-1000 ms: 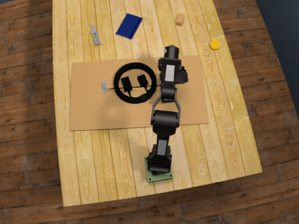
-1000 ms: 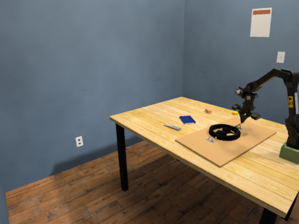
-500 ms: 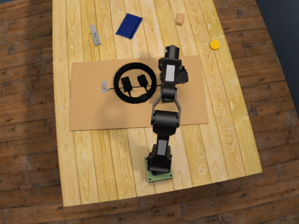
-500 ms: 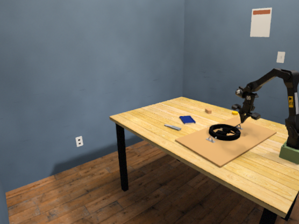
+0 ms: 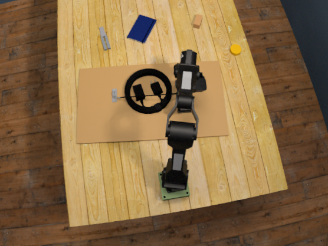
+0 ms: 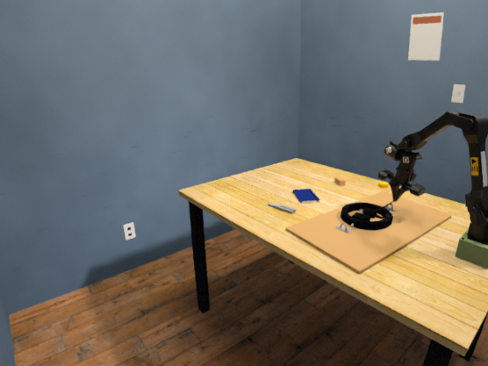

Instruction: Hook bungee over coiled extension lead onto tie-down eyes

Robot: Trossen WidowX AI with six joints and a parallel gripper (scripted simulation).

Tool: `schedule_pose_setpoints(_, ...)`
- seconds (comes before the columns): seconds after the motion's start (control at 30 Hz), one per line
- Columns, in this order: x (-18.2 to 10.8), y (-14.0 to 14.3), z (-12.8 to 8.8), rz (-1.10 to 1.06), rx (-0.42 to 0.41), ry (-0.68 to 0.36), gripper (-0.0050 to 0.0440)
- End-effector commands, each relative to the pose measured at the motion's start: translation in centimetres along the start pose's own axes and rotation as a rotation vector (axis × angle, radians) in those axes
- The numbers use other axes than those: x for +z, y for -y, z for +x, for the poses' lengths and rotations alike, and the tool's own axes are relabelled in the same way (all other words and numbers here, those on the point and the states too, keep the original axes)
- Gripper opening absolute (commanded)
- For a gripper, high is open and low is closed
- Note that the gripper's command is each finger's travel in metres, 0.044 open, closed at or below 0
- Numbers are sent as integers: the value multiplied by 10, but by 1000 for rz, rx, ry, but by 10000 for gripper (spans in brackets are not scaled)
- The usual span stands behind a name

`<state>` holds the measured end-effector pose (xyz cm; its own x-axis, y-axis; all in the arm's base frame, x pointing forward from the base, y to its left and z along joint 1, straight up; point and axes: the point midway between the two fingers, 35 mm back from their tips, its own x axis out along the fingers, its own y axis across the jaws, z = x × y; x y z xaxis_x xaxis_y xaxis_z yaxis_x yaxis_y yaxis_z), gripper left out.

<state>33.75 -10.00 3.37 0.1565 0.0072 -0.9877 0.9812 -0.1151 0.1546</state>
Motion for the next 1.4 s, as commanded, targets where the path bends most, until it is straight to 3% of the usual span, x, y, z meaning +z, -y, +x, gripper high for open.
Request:
schedule_pose_setpoints(0.0, 13, -4, -13, 18, 40, 37, -50)
schedule_pose_setpoints(0.7, 2, -5, -6, 1, 28, 7, -50)
schedule_pose_setpoints(1.37, 23, 4, 33, 40, 29, 13, -50)
